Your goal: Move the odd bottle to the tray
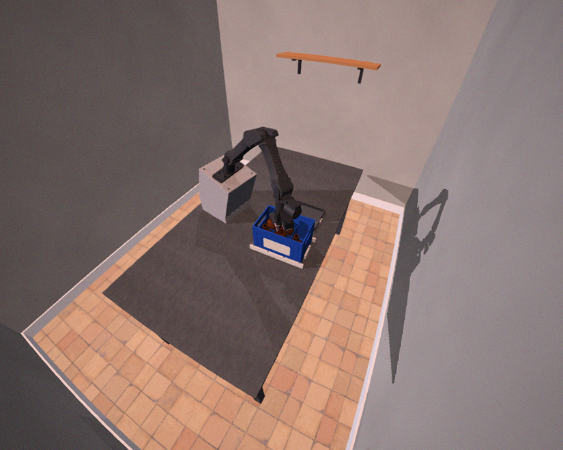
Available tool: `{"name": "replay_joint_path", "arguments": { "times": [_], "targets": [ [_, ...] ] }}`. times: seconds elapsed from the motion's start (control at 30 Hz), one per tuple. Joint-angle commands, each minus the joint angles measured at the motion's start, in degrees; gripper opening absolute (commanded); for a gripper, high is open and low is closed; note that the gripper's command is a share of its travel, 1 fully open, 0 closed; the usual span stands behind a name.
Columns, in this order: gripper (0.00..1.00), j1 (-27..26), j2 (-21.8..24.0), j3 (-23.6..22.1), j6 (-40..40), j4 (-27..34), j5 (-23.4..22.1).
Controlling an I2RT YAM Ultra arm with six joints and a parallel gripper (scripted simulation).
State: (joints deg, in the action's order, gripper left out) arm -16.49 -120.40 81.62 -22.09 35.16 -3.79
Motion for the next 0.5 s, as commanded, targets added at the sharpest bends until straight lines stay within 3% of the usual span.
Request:
{"name": "replay_joint_path", "arguments": {
  "times": [0.0, 0.47],
  "targets": [
    [0.0, -1.0, 3.5, 2.2, 0.3, 2.3, 0.0],
    [0.0, -1.1, 4.3, 2.6, 0.4, 3.5, 0.0]
  ]
}}
